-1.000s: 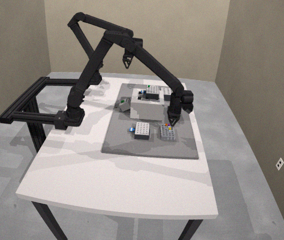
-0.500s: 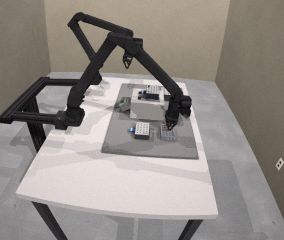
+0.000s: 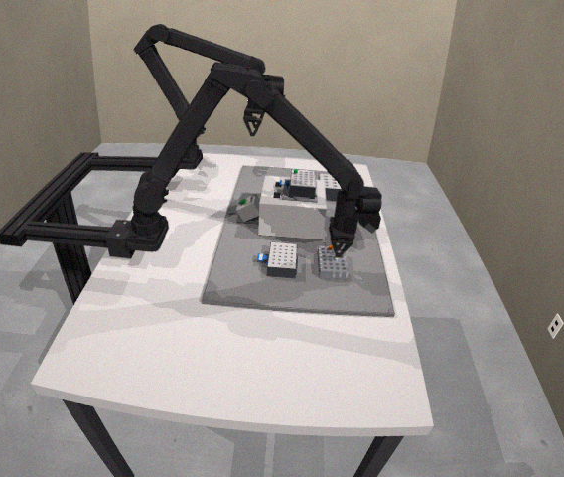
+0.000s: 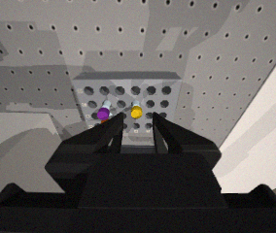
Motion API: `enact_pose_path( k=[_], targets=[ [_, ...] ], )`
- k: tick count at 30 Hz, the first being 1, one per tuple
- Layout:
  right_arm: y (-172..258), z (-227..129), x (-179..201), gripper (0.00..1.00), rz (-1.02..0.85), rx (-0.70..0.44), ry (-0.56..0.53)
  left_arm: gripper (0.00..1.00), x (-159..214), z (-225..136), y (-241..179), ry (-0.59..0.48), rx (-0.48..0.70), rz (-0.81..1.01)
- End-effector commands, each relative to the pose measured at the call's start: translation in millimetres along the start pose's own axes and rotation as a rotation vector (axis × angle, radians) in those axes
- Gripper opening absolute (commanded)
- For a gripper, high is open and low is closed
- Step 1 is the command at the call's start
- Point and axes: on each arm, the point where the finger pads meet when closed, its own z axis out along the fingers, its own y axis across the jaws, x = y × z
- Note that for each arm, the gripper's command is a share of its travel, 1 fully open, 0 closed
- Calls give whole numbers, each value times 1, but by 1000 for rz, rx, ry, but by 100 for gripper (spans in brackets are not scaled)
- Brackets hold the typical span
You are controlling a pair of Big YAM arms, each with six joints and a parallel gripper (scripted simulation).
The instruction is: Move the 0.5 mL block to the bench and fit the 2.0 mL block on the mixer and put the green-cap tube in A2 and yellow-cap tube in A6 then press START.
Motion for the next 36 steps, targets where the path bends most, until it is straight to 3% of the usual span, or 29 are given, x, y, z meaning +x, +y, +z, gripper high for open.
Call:
enact_pose_path(
  k=[1,19,36],
  targets=[
    [9,-25,-30,36,-17,-15,-84,100,-24,-23,3,-71,-9,-5],
    [-5,24,11,36,-6,7,53,100,-4,-2,0,-16,-3,-4],
    [9,-14,-21,36,-17,-11,-51,100,-16,-15,2,-49,-8,-5]
  ],
)
